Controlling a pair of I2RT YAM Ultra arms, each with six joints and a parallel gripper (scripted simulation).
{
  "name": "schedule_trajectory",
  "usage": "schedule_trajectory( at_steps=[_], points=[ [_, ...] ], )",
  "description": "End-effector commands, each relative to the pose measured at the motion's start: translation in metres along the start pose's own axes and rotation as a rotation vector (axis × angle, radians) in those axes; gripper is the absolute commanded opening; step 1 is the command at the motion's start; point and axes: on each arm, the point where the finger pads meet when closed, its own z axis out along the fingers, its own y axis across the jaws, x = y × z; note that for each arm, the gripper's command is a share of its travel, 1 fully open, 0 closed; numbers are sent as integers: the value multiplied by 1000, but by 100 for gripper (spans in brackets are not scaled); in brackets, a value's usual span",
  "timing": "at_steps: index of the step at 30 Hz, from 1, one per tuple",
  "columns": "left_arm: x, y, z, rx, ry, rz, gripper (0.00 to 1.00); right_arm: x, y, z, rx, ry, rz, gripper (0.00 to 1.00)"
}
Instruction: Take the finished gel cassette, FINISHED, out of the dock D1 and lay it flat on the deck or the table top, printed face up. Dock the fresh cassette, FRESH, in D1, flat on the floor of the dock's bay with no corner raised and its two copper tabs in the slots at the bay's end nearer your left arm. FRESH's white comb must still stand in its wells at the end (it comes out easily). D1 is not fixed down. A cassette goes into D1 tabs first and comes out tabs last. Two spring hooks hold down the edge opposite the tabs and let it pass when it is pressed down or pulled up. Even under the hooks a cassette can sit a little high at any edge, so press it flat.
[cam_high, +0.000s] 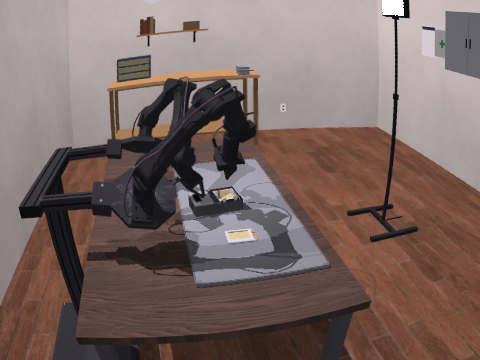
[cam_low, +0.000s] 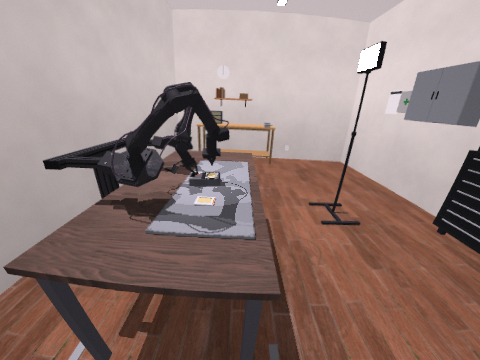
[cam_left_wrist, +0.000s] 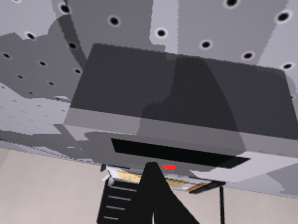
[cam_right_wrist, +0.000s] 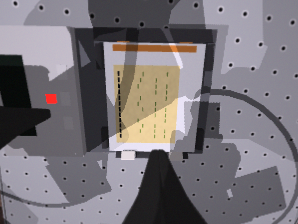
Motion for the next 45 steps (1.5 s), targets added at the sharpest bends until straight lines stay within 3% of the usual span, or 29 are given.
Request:
schedule_trajectory(
  at_steps=[1,43,44,45],
  points=[
    [-47,-35,24,95,-162,106,0,-3,-2,-11,24,-14,-13,0],
    [-47,-35,24,95,-162,106,0,-3,-2,-11,24,-14,-13,0],
    [-47,-35,24,95,-162,106,0,-3,-2,-10,12,-2,-2,98],
    [-47,-35,24,95,-162,106,0,-3,-2,-9,12,-2,-2,98]
  ],
)
